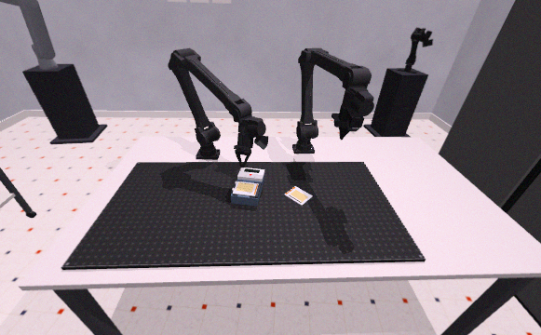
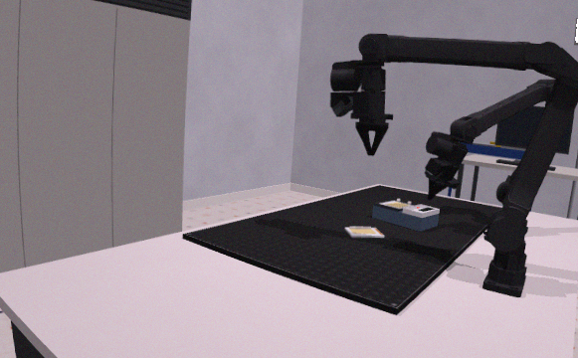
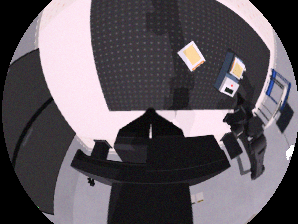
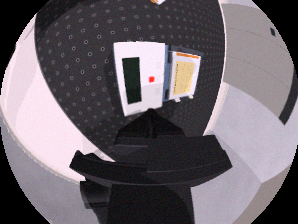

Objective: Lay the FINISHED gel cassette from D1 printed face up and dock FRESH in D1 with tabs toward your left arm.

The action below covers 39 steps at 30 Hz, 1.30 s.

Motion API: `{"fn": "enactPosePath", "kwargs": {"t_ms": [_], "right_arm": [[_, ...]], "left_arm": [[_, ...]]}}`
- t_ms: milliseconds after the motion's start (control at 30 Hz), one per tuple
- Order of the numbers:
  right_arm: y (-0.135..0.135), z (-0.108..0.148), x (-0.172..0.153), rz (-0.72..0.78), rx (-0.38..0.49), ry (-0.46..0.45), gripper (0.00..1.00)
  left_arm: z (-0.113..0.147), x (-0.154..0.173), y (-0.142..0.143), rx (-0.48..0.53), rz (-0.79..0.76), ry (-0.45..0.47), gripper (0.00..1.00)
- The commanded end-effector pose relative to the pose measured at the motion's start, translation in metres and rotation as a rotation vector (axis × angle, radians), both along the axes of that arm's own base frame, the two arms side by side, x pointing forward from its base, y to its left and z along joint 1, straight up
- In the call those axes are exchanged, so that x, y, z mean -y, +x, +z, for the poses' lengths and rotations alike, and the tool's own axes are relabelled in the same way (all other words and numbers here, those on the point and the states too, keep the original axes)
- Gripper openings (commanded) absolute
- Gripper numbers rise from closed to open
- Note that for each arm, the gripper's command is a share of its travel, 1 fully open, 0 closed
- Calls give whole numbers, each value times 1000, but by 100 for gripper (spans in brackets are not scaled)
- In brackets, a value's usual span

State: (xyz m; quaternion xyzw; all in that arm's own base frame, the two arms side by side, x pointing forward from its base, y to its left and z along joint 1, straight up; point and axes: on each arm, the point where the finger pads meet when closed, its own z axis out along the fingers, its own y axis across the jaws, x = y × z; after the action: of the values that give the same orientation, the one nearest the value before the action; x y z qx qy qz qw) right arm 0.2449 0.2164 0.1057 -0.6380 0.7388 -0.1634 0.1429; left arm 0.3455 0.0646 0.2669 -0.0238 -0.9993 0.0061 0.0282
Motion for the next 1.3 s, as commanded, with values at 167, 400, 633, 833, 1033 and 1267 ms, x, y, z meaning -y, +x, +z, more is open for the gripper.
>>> {"fn": "enactPosePath", "kwargs": {"t_ms": [167, 400, 633, 833, 1033, 1267], "right_arm": [[0, -17, 2, -12, -6, -7, 0], [0, -26, 2, -12, -6, -7, 0], [0, -26, 2, -12, -6, -7, 0], [0, -26, 2, -12, -6, -7, 0], [0, -26, 2, -12, -6, -7, 0], [0, -26, 2, -12, -6, -7, 0]], "left_arm": [[26, -3, 7, 57, 11, 11, 0], [26, -3, 7, 57, 11, 11, 0], [26, -3, 7, 57, 11, 11, 0], [26, -3, 7, 57, 11, 11, 0], [26, -3, 7, 57, 11, 11, 0], [26, -3, 7, 57, 11, 11, 0]]}}
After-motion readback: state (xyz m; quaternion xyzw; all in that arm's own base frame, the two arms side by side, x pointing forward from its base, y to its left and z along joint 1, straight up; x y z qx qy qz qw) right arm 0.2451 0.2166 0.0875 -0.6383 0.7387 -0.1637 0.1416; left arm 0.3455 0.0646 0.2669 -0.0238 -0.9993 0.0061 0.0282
